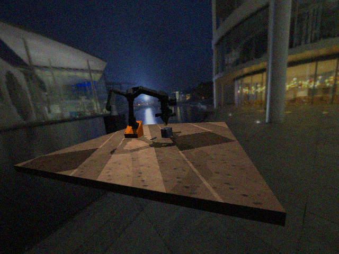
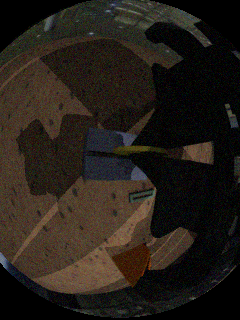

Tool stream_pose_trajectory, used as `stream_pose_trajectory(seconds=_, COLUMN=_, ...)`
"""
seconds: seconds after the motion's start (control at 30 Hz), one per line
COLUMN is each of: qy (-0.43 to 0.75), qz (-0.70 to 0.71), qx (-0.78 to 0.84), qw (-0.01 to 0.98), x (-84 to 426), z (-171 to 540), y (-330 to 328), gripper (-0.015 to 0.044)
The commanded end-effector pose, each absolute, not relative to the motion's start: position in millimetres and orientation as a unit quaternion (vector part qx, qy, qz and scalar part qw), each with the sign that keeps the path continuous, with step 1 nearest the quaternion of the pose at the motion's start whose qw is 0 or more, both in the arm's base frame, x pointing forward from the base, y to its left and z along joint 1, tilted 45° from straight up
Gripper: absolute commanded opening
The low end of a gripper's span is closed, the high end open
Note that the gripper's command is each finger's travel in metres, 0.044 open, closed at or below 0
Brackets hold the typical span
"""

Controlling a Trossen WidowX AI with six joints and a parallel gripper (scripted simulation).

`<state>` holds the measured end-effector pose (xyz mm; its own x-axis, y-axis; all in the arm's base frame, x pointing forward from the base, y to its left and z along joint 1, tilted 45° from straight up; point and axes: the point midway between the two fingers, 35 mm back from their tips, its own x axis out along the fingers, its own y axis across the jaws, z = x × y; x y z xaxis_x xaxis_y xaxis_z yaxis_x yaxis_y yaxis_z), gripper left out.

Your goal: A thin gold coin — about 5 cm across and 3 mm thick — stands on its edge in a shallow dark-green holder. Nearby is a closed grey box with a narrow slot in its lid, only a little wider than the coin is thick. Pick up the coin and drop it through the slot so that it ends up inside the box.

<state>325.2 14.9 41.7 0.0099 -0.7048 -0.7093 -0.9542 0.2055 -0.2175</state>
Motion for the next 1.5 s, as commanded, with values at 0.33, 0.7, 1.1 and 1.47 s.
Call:
stream_pose_trajectory(seconds=0.33, qy=0.683, qz=0.17, qx=-0.608, qw=0.367, x=324.6, z=40.5, y=15.3, gripper=0.0)
stream_pose_trajectory(seconds=0.7, qy=0.683, qz=0.169, qx=-0.607, qw=0.368, x=324.2, z=37.7, y=11.6, gripper=0.0)
stream_pose_trajectory(seconds=1.1, qy=0.683, qz=0.169, qx=-0.608, qw=0.368, x=324.6, z=32.1, y=3.9, gripper=0.0)
stream_pose_trajectory(seconds=1.47, qy=0.684, qz=0.17, qx=-0.605, qw=0.37, x=324.5, z=29.5, y=2.9, gripper=0.0131)
